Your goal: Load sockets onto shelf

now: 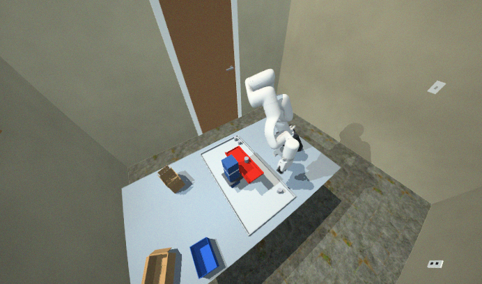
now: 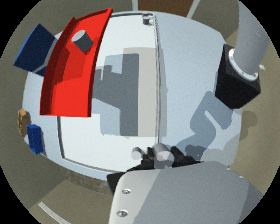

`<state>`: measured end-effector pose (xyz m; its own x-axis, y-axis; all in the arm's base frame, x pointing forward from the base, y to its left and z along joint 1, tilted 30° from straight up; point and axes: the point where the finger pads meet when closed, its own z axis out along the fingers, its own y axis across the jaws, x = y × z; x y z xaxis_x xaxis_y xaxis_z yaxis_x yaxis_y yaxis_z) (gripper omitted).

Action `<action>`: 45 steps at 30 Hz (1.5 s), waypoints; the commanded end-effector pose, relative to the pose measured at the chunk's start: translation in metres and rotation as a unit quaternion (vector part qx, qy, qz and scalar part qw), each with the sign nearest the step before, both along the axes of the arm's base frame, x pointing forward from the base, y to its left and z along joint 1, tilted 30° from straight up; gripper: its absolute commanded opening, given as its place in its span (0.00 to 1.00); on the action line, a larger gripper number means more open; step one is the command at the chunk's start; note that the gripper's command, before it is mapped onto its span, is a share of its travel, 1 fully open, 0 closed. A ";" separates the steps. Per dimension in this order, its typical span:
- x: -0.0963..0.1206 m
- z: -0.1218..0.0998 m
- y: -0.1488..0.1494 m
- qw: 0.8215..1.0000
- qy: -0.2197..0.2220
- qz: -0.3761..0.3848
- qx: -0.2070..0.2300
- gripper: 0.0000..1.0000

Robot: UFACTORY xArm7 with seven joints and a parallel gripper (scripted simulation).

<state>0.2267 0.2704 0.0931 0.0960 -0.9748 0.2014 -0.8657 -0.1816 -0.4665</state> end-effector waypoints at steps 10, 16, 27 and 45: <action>-0.041 0.038 0.004 1.000 0.002 0.001 0.000 0.00; -0.058 0.053 0.005 1.000 0.002 0.001 0.000 0.00; -0.071 0.064 0.006 1.000 0.002 0.001 0.000 0.00; -0.072 0.066 0.005 1.000 0.002 0.000 0.000 0.00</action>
